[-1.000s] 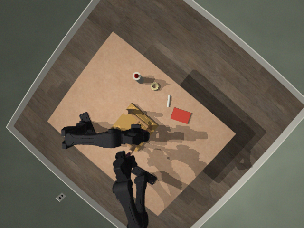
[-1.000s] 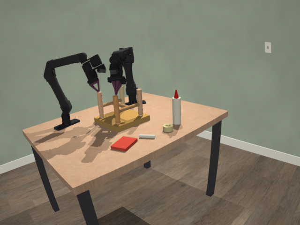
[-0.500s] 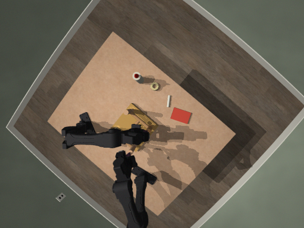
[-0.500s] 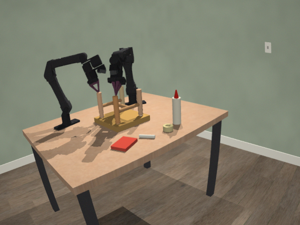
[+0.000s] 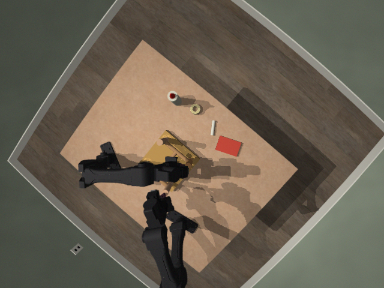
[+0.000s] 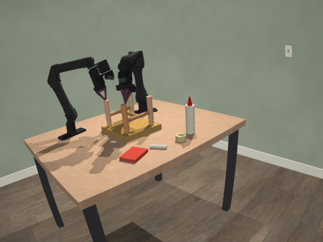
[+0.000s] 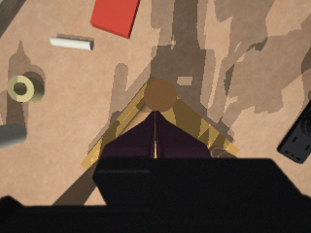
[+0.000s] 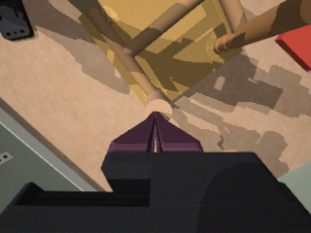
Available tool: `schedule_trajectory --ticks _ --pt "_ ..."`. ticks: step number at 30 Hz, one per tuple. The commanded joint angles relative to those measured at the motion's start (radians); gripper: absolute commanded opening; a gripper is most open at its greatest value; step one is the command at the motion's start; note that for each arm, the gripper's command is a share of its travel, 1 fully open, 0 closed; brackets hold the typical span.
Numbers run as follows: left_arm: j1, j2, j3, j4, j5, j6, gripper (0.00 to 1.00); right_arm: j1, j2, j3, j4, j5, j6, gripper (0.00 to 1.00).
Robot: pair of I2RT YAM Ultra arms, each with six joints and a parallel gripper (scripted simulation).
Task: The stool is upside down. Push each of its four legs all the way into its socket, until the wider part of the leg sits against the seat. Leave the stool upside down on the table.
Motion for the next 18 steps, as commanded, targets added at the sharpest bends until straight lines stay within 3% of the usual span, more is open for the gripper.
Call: schedule_trajectory --ticks 1,7,8,16,18 --pt "0.0 0.024 -0.032 -0.046 -0.002 0.001 0.0 0.0 0.027 -0.028 -0.04 -0.009 -0.001 0.0" --pt "0.0 0.037 -0.079 -0.04 -0.003 0.001 0.0 0.0 0.041 -0.033 -0.069 -0.01 0.0 0.0" --pt "0.0 -0.02 -0.002 -0.003 -0.003 0.004 0.0 -0.002 -0.021 0.035 -0.015 0.0 -0.004 0.0" --pt "0.0 -0.006 0.017 -0.013 -0.003 0.004 0.0 -0.001 0.028 -0.022 -0.044 -0.007 -0.001 0.0" --pt "0.0 0.015 -0.033 -0.031 -0.001 0.001 0.0 -0.001 0.03 -0.023 -0.052 -0.008 -0.001 0.0"
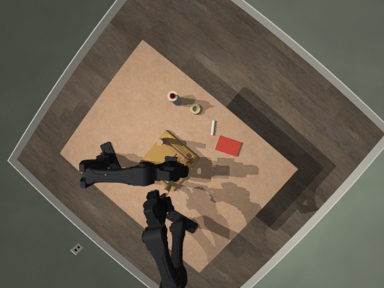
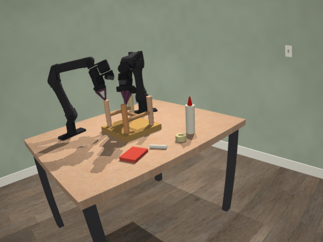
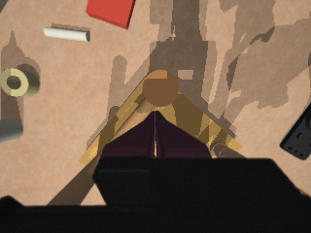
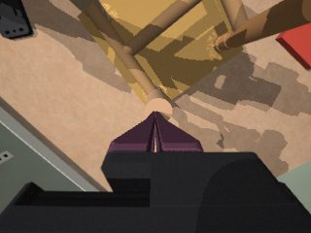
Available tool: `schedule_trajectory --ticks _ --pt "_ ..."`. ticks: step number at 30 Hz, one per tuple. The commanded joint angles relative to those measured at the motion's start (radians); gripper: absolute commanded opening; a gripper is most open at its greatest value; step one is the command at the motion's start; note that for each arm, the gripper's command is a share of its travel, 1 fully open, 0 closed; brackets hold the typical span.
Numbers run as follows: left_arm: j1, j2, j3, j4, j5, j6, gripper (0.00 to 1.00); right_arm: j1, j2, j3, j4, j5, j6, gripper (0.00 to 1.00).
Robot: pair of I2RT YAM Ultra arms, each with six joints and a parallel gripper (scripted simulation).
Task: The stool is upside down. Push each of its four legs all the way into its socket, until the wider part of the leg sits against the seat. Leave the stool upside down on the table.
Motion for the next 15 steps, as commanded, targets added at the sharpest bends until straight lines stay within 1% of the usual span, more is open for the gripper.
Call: schedule_trajectory --ticks 1,2,3,4,5,7,8,9,12,13,15 --pt "0.0 0.01 -0.017 -0.016 -0.001 0.001 0.0 -0.001 0.026 -0.027 -0.042 -0.008 -0.001 0.0" --pt "0.0 0.008 -0.05 0.025 -0.001 0.001 0.0 -0.001 0.028 -0.029 -0.047 -0.005 -0.001 0.0" --pt "0.0 0.011 -0.054 0.009 -0.001 0.001 0.0 -0.001 0.03 -0.031 -0.053 -0.01 -0.001 0.0" --pt "0.0 0.01 -0.085 0.041 -0.001 0.001 0.0 -0.001 0.032 -0.032 -0.059 -0.01 -0.001 0.0" --pt "-0.001 -0.03 -0.021 0.016 -0.003 0.004 0.0 -0.003 -0.026 0.023 -0.002 0.0 -0.004 0.0" --pt "-0.001 -0.026 0.003 0.021 -0.003 0.004 0.0 -0.003 -0.025 0.008 -0.009 0.0 -0.004 0.0" --pt "-0.001 -0.035 0.005 0.027 -0.003 0.004 0.0 -0.003 -0.025 0.008 -0.009 0.0 -0.004 0.0" --pt "-0.001 -0.016 0.001 0.026 -0.003 0.004 0.0 -0.003 -0.025 0.008 -0.009 0.0 -0.004 0.0" --pt "-0.001 -0.011 0.004 0.014 -0.003 0.004 0.0 -0.003 -0.025 0.008 -0.009 0.0 -0.004 0.0" --pt "0.0 -0.036 0.012 -0.005 -0.003 0.005 0.0 -0.003 -0.025 0.008 -0.009 0.0 -0.004 0.0" --pt "0.0 -0.037 0.017 -0.014 -0.003 0.005 0.0 -0.003 -0.025 0.008 -0.009 0.0 -0.004 0.0"
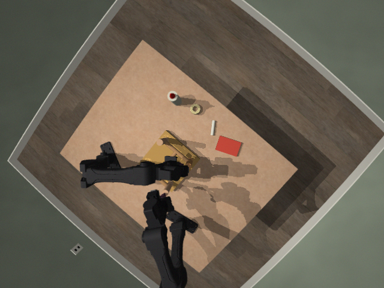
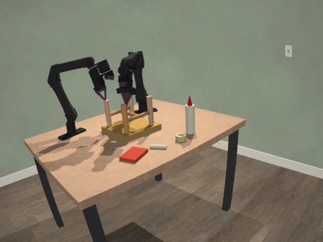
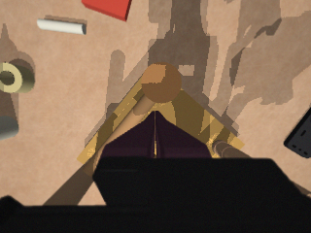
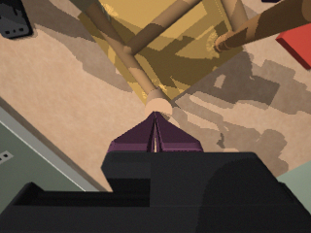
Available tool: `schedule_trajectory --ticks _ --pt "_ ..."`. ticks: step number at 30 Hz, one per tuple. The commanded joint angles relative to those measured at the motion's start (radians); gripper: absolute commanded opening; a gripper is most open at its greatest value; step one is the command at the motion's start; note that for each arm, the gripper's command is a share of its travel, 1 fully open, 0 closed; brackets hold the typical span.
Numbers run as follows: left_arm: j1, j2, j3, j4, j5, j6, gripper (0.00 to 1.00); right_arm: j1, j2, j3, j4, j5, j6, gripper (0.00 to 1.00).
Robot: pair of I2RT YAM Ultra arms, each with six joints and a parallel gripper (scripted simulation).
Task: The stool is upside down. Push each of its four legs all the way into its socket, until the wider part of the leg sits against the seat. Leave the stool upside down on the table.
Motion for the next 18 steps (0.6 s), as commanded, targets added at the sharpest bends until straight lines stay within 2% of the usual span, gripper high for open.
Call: schedule_trajectory --ticks 1,10,17,18 --pt "0.0 -0.035 0.045 -0.014 -0.003 0.004 0.0 -0.003 -0.026 0.007 -0.009 0.0 -0.004 0.0" --pt "0.001 -0.032 0.051 -0.026 -0.003 0.004 0.0 -0.003 -0.026 0.007 -0.009 0.0 -0.004 0.0" --pt "0.009 -0.081 0.118 -0.158 0.0 0.005 0.0 -0.003 -0.026 0.007 -0.009 0.0 -0.004 0.0" --pt "0.009 -0.08 0.121 -0.129 -0.001 0.005 0.0 -0.003 -0.026 0.007 -0.009 0.0 -0.004 0.0"
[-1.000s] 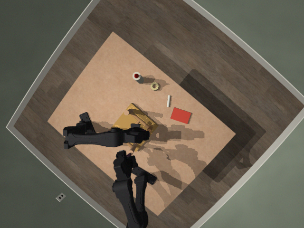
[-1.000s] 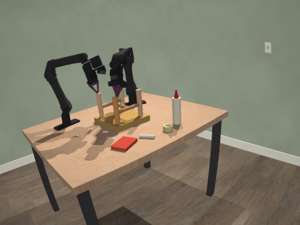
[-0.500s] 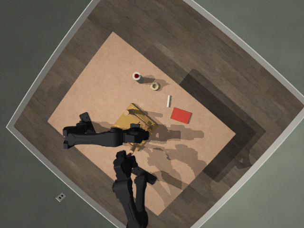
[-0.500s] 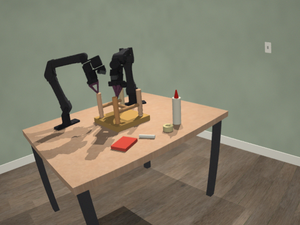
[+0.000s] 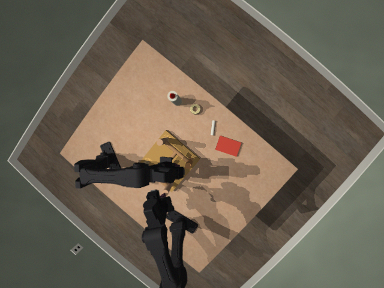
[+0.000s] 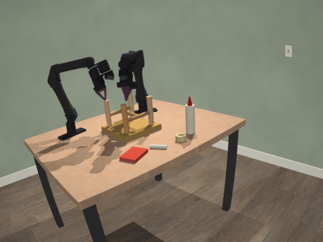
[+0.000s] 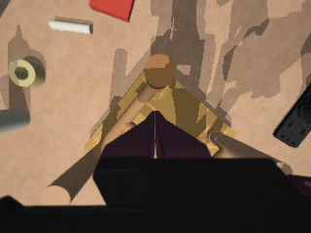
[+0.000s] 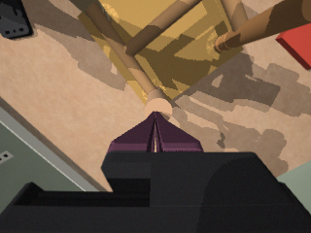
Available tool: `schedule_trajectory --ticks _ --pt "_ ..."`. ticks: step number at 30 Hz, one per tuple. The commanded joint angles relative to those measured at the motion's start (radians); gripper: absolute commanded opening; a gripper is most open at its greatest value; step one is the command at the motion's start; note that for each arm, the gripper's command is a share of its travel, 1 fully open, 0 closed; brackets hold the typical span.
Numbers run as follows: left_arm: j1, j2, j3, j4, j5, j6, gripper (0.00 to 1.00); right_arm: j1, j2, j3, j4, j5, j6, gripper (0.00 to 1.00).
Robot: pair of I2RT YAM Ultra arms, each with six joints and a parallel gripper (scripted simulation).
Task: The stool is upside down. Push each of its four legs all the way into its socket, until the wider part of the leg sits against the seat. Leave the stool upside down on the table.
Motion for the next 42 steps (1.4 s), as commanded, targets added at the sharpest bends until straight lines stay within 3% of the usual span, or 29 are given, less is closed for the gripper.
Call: schedule_trajectory --ticks 1,4,7,31,42 --pt "0.009 -0.04 0.052 -0.023 -0.001 0.004 0.0 -0.003 -0.026 0.007 -0.009 0.0 -0.004 0.0" --pt "0.013 -0.047 0.073 -0.073 0.001 0.005 0.0 -0.003 -0.026 0.007 -0.009 0.0 -0.004 0.0" --pt "0.015 -0.035 -0.004 -0.028 0.002 0.005 0.0 -0.003 -0.026 0.007 -0.009 0.0 -0.004 0.0" --pt "0.016 -0.024 0.044 -0.04 0.002 0.005 0.0 0.009 -0.026 0.061 -0.042 0.002 0.0 0.0" --pt "0.016 -0.024 0.044 -0.04 0.002 0.005 0.0 0.005 0.028 0.239 -0.237 0.01 0.008 0.0"
